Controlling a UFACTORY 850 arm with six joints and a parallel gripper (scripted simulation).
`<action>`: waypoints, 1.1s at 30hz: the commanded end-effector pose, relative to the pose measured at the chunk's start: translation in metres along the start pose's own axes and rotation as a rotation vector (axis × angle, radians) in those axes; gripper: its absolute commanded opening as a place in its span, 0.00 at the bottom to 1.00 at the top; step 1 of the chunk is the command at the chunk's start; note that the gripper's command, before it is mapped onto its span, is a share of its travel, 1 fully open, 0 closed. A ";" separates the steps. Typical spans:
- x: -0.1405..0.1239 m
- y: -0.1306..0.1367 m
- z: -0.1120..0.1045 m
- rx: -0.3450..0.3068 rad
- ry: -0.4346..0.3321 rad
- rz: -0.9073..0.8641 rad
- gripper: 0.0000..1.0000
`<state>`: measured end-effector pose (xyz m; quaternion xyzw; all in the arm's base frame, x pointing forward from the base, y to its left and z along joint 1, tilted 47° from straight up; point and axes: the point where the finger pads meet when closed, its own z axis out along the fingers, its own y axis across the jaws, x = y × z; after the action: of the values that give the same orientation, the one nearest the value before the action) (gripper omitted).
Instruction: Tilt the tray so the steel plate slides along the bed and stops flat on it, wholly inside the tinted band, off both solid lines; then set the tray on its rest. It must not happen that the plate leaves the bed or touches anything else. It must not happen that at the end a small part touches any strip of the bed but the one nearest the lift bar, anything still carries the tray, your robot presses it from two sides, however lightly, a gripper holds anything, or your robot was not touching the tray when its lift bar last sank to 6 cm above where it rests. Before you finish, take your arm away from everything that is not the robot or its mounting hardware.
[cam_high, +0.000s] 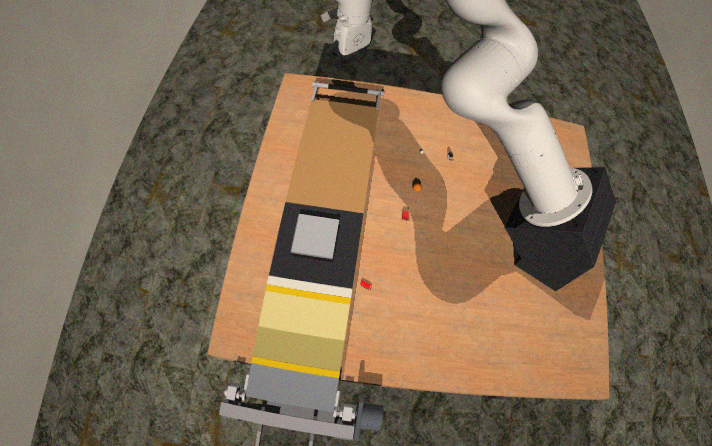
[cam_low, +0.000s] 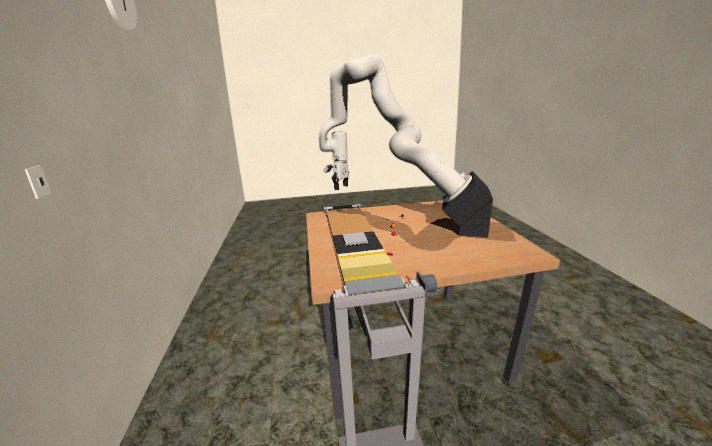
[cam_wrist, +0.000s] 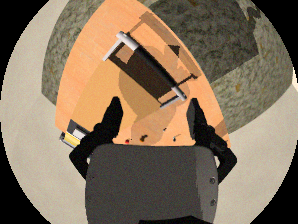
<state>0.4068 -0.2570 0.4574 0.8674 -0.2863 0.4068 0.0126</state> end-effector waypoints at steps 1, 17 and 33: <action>0.001 0.000 0.001 -0.013 -0.009 0.124 1.00; 0.001 -0.001 0.007 -0.014 -0.006 0.485 1.00; 0.002 -0.001 0.013 -0.015 -0.004 0.842 1.00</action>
<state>0.4157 -0.2596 0.4503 0.7028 -0.5819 0.3854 -0.1375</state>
